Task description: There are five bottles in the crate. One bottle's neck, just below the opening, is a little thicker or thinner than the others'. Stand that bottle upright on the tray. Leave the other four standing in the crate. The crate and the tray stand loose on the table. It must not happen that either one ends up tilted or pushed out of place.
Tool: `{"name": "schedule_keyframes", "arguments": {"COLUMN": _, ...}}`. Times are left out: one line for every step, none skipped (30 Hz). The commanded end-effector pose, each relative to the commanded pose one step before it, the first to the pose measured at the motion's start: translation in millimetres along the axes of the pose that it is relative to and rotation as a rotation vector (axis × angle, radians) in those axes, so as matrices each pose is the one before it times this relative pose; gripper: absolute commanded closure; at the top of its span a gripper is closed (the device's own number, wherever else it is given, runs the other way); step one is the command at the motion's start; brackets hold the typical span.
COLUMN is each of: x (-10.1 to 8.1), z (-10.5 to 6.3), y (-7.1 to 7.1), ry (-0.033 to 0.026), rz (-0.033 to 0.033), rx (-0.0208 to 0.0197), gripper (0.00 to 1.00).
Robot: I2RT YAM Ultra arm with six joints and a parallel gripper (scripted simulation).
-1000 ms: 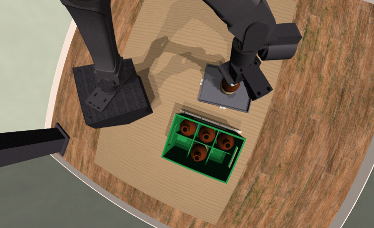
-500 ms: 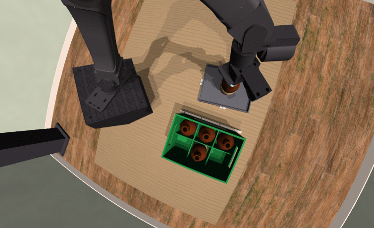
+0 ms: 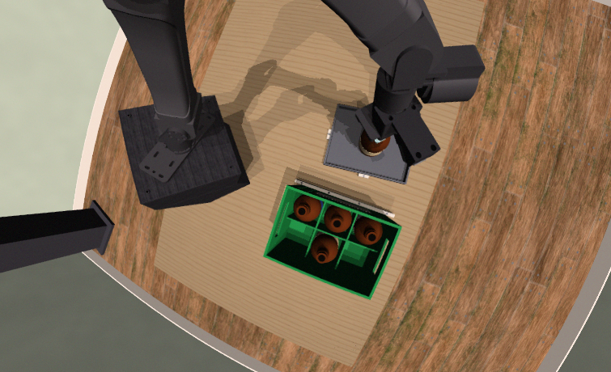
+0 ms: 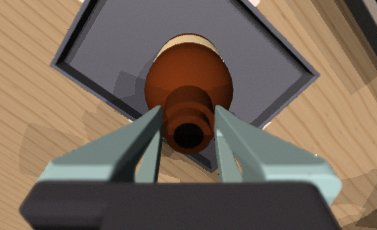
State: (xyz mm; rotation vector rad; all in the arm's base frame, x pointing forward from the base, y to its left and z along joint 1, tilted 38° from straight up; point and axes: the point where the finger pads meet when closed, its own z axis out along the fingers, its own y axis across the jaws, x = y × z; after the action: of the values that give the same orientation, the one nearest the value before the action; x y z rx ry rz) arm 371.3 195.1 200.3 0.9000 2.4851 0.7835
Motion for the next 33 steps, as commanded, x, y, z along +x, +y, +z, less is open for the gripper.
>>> {"name": "schedule_keyframes", "arguments": {"x": -8.5, "z": -7.7, "y": 11.35, "ry": -0.03767, "rz": 0.0044, "rx": -0.03652, "gripper": 1.0}}
{"name": "schedule_keyframes", "arguments": {"x": 0.49, "z": 3.02, "y": -3.12, "ry": 0.00294, "rz": 0.00191, "rx": 0.00914, "gripper": 1.0}}
{"name": "schedule_keyframes", "arguments": {"x": 1.14, "z": 3.01, "y": -2.73, "ry": 0.00395, "rz": 0.00068, "rx": 0.00856, "gripper": 1.0}}
{"name": "schedule_keyframes", "arguments": {"x": 1.22, "z": 2.9, "y": -2.58, "ry": 0.004, "rz": 0.00022, "rx": 0.00818, "gripper": 1.0}}
{"name": "schedule_keyframes", "arguments": {"x": 0.81, "z": -0.26, "y": -0.79, "ry": 0.00059, "rz": -0.00058, "rx": 0.00004, "gripper": 1.0}}
{"name": "schedule_keyframes", "arguments": {"x": 0.69, "z": -1.02, "y": -0.34, "ry": -0.00027, "rz": -0.00078, "rx": -0.00196, "gripper": 1.0}}
{"name": "schedule_keyframes", "arguments": {"x": -0.82, "z": -3.13, "y": 3.82, "ry": -0.00442, "rz": -0.00181, "rx": -0.0119, "gripper": 1.0}}
{"name": "schedule_keyframes", "arguments": {"x": -1.4, "z": -1.46, "y": 4.7, "ry": -0.00378, "rz": -0.00191, "rx": -0.01032, "gripper": 1.0}}
{"name": "schedule_keyframes", "arguments": {"x": -0.27, "z": 1.42, "y": -0.69, "ry": 0.00047, "rz": 0.00102, "rx": 0.00288, "gripper": 1.0}}
{"name": "schedule_keyframes", "arguments": {"x": 0.19, "z": 2.08, "y": -2.17, "ry": 0.00179, "rz": 0.00181, "rx": 0.00633, "gripper": 1.0}}
{"name": "schedule_keyframes", "arguments": {"x": 0.4, "z": 1.96, "y": -1.95, "ry": 0.00204, "rz": 0.00075, "rx": 0.00582, "gripper": 1.0}}
{"name": "schedule_keyframes", "arguments": {"x": 0.0, "z": 0.0, "y": 0.0, "ry": 0.0, "rz": 0.0, "rx": 0.0, "gripper": 1.0}}
{"name": "schedule_keyframes", "arguments": {"x": 0.0, "z": 0.0, "y": 0.0, "ry": 0.0, "rz": 0.0, "rx": 0.0, "gripper": 1.0}}
{"name": "schedule_keyframes", "arguments": {"x": 0.86, "z": -1.87, "y": -1.33, "ry": 0.00111, "rz": -0.00009, "rx": 0.0025, "gripper": 1.0}}
{"name": "schedule_keyframes", "arguments": {"x": 0.24, "z": -0.53, "y": 0.23, "ry": -0.00088, "rz": -0.00063, "rx": -0.00297, "gripper": 1.0}}
{"name": "schedule_keyframes", "arguments": {"x": 0.19, "z": 0.25, "y": 0.08, "ry": -0.00049, "rz": -0.00038, "rx": -0.00196, "gripper": 1.0}}
{"name": "schedule_keyframes", "arguments": {"x": -0.63, "z": -0.3, "y": 2.15, "ry": -0.00179, "rz": -0.00067, "rx": -0.00503, "gripper": 1.0}}
{"name": "schedule_keyframes", "arguments": {"x": 0.15, "z": 0.82, "y": -0.21, "ry": 0.0007, "rz": -0.00043, "rx": 0.00122, "gripper": 1.0}}
{"name": "schedule_keyframes", "arguments": {"x": -0.08, "z": 1.07, "y": -1.21, "ry": 0.00064, "rz": 0.00128, "rx": 0.00339, "gripper": 1.0}}
{"name": "schedule_keyframes", "arguments": {"x": -0.11, "z": 0.93, "y": -1.06, "ry": 0.00049, "rz": 0.00105, "rx": 0.00297, "gripper": 1.0}}
{"name": "schedule_keyframes", "arguments": {"x": 0.05, "z": 0.81, "y": -0.87, "ry": 0.00066, "rz": 0.00075, "rx": 0.0025, "gripper": 1.0}}
{"name": "schedule_keyframes", "arguments": {"x": 0.28, "z": 0.7, "y": -0.64, "ry": 0.00093, "rz": 0.00007, "rx": 0.002, "gripper": 1.0}}
{"name": "schedule_keyframes", "arguments": {"x": 0.27, "z": 0.58, "y": -0.57, "ry": 0.00089, "rz": 0.00005, "rx": 0.00185, "gripper": 1.0}}
{"name": "schedule_keyframes", "arguments": {"x": 0.28, "z": 0.46, "y": -0.62, "ry": 0.00097, "rz": 0.00013, "rx": 0.00212, "gripper": 1.0}}
{"name": "schedule_keyframes", "arguments": {"x": 0.18, "z": 0.36, "y": -0.4, "ry": 0.00062, "rz": 0.00005, "rx": 0.00132, "gripper": 1.0}}
{"name": "schedule_keyframes", "arguments": {"x": 0.15, "z": 0.27, "y": -0.32, "ry": 0.0005, "rz": 0.00004, "rx": 0.00109, "gripper": 1.0}}
{"name": "schedule_keyframes", "arguments": {"x": 0.05, "z": 0.18, "y": -0.09, "ry": 0.00013, "rz": -0.00003, "rx": 0.00024, "gripper": 1.0}}
{"name": "schedule_keyframes", "arguments": {"x": -0.74, "z": -1.44, "y": 2.22, "ry": -0.00169, "rz": -0.00047, "rx": -0.00413, "gripper": 1.0}}
{"name": "schedule_keyframes", "arguments": {"x": 0.0, "z": 0.0, "y": 0.0, "ry": 0.0, "rz": 0.0, "rx": 0.0, "gripper": 1.0}}
{"name": "schedule_keyframes", "arguments": {"x": 0.0, "z": 0.0, "y": 0.0, "ry": 0.0, "rz": 0.0, "rx": 0.0, "gripper": 1.0}}
{"name": "schedule_keyframes", "arguments": {"x": -1.01, "z": -7.74, "y": 4.53, "ry": -0.00776, "rz": -0.00258, "rx": -0.0188, "gripper": 1.0}}
{"name": "schedule_keyframes", "arguments": {"x": 0.0, "z": -0.88, "y": 0.24, "ry": -0.00055, "rz": -0.00017, "rx": -0.00132, "gripper": 1.0}}
{"name": "schedule_keyframes", "arguments": {"x": -0.15, "z": -0.01, "y": 0.36, "ry": -0.0006, "rz": -0.00016, "rx": -0.00145, "gripper": 1.0}}
